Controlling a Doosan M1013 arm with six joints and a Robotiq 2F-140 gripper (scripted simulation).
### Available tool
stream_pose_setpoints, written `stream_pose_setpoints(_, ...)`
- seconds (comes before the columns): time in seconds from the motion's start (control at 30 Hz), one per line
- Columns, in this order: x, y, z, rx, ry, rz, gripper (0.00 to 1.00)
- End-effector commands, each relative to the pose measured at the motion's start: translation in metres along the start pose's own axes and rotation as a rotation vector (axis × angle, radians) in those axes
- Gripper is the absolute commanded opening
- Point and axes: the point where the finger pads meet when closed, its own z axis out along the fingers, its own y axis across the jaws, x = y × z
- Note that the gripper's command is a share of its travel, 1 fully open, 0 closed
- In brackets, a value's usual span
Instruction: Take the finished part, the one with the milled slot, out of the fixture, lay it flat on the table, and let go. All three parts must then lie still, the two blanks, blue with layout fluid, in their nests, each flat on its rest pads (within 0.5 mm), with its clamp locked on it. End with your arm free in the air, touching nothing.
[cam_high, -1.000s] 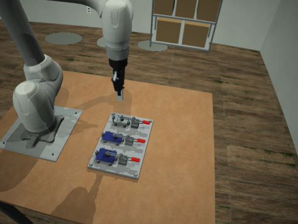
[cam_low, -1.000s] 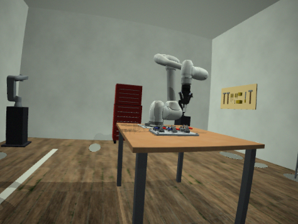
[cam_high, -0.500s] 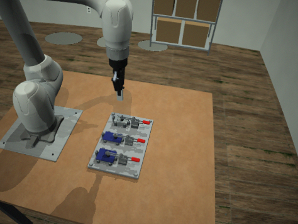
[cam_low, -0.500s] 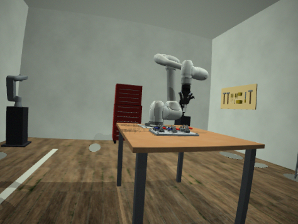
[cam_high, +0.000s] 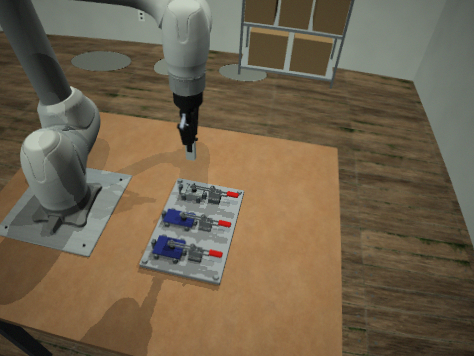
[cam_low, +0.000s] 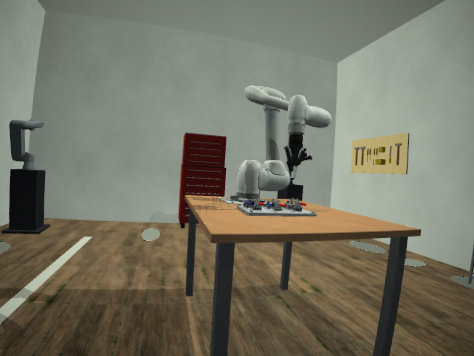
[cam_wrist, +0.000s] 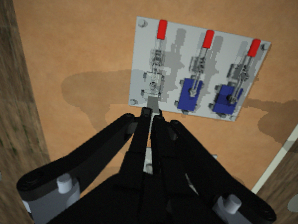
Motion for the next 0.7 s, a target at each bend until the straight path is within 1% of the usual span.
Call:
stream_pose_setpoints(0.0, 0.0000, 0.0000, 0.0000, 0.000, 0.000, 0.000, 0.00)
stream_pose_setpoints(0.2, 0.0000, 0.0000, 0.0000, 0.000, 0.000, 0.000, 0.00)
stream_pose_setpoints(0.23, 0.0000, 0.0000, 0.0000, 0.000, 0.000, 0.000, 0.58)
stream_pose_setpoints(0.67, 0.0000, 0.0000, 0.0000, 0.000, 0.000, 0.000, 0.58)
